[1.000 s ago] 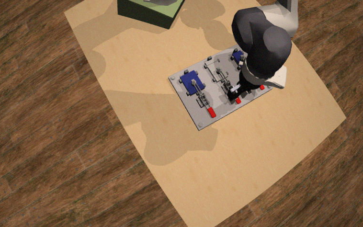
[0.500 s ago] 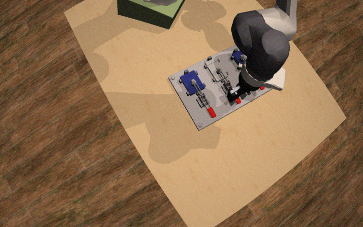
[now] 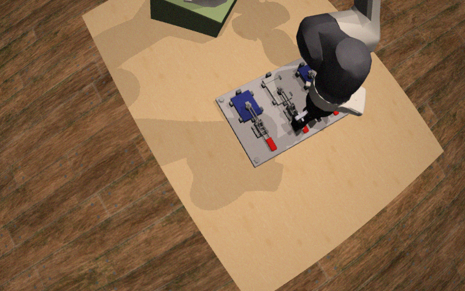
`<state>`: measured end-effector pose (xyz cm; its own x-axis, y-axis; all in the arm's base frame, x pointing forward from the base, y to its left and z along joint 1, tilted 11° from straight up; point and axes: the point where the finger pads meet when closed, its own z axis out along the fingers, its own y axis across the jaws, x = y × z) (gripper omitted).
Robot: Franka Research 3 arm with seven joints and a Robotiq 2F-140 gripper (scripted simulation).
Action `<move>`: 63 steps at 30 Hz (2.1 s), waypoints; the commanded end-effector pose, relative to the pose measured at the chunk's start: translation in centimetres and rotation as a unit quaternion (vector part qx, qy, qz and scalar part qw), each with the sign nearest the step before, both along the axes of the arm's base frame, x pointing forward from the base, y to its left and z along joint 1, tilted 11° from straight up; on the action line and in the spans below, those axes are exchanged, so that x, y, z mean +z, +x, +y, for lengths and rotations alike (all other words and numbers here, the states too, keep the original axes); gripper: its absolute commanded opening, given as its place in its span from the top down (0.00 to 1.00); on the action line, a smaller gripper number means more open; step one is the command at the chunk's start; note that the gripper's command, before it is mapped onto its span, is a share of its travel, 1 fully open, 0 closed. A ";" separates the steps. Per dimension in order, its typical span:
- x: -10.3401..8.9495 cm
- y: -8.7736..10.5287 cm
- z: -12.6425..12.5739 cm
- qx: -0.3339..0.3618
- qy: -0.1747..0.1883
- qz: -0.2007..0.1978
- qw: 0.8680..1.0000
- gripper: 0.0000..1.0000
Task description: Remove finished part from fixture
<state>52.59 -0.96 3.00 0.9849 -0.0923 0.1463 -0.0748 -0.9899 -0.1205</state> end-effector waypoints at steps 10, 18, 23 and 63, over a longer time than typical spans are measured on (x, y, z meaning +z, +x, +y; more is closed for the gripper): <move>0.0 0.1 0.0 0.002 0.000 -0.002 1.000 0.72; 0.0 0.1 0.0 0.002 0.000 -0.002 1.000 1.00; 0.0 0.1 0.0 0.002 0.000 -0.002 1.000 1.00; 0.0 0.1 0.0 0.002 0.000 -0.002 1.000 1.00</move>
<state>52.60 -1.05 3.00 0.9848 -0.0935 0.1467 -0.0760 -0.9898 -0.1207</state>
